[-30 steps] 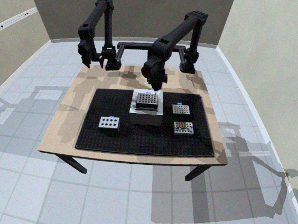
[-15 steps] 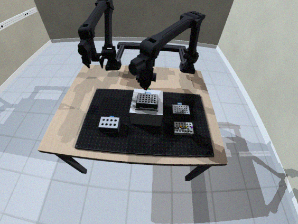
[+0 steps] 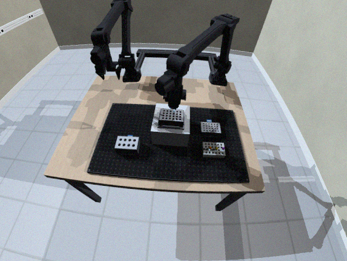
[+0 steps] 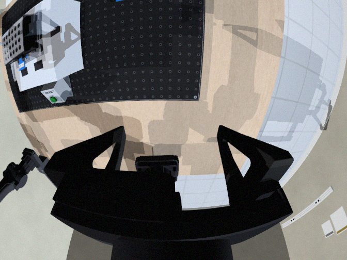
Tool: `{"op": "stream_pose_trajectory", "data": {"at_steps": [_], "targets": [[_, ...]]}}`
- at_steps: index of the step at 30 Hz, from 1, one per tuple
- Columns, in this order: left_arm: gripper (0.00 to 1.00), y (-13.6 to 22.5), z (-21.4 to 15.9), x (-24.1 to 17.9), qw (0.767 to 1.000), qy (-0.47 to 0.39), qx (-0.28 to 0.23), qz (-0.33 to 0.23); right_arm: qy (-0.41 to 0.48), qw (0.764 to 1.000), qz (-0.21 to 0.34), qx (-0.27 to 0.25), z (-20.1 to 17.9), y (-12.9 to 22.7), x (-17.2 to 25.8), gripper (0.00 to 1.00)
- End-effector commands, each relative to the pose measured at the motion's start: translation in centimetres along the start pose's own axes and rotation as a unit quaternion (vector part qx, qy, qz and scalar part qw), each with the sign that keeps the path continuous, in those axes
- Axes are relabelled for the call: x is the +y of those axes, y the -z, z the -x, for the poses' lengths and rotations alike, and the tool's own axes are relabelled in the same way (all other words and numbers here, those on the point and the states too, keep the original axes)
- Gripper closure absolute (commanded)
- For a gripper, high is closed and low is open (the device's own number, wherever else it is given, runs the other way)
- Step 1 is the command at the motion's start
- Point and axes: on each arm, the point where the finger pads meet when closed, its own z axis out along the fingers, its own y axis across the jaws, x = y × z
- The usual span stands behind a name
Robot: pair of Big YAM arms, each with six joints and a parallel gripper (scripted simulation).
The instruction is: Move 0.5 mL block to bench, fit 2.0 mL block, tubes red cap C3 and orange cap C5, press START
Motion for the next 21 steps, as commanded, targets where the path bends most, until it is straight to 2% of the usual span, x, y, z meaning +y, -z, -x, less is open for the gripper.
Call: {"op": "stream_pose_trajectory", "data": {"at_steps": [1,7,13,21], "targets": [[0.91,1.8,-0.4,-1.2,1.000,-0.016,-0.016,-0.014,-0.003,0.999,-0.004,-0.042,2.4,2.6,-0.3,0.00],[0.91,3.7,1.4,0.0,0.999,0.002,-0.035,-0.023,-0.002,1.000,-0.003,-0.030,1.7,1.6,-0.2,0.00],[0.91,2.3,1.6,-0.7,0.999,0.014,-0.031,-0.020,-0.001,1.000,-0.002,-0.018,0.9,0.7,0.0,0.00],[0.91,0.0,-0.2,-1.2,1.000,-0.005,-0.006,-0.002,-0.001,1.000,-0.001,-0.010,0.4,0.2,0.0,0.00]]}}
